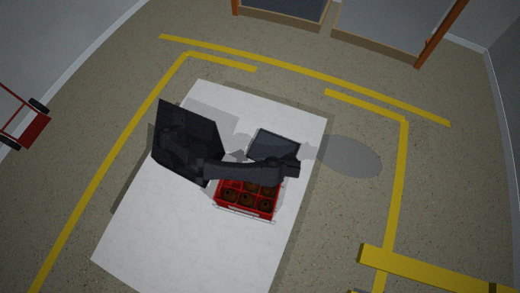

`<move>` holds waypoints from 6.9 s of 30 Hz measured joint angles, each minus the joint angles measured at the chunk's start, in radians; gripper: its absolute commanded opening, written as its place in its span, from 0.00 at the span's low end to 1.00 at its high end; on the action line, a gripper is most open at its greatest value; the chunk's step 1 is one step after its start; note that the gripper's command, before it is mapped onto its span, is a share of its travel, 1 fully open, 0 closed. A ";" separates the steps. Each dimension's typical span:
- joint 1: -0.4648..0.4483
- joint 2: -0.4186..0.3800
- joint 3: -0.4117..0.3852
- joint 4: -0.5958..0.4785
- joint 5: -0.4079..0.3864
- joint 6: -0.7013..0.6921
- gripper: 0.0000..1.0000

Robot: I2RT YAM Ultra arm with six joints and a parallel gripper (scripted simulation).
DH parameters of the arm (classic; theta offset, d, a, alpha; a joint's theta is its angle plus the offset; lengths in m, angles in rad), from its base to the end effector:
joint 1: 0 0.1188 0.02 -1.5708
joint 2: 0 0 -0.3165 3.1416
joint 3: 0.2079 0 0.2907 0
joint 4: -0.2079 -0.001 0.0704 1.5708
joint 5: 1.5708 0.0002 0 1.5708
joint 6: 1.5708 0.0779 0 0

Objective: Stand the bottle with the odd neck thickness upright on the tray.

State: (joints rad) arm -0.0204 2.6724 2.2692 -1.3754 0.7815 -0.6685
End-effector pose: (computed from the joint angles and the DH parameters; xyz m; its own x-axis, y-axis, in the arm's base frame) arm 0.5601 -0.0653 0.0825 -0.6866 -0.4260 0.5891 -0.7090 0.5716 -0.4130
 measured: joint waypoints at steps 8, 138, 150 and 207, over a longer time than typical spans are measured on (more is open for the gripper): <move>0.000 0.000 0.000 0.000 0.000 0.000 0.00; -0.216 -0.798 -1.088 0.504 0.018 -0.310 0.61; -0.235 -0.793 -1.104 0.552 0.018 -0.342 0.61; -0.235 -0.793 -1.105 0.568 0.018 -0.349 0.61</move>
State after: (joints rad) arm -0.2558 1.8797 1.1645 -0.8074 0.7994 -1.0176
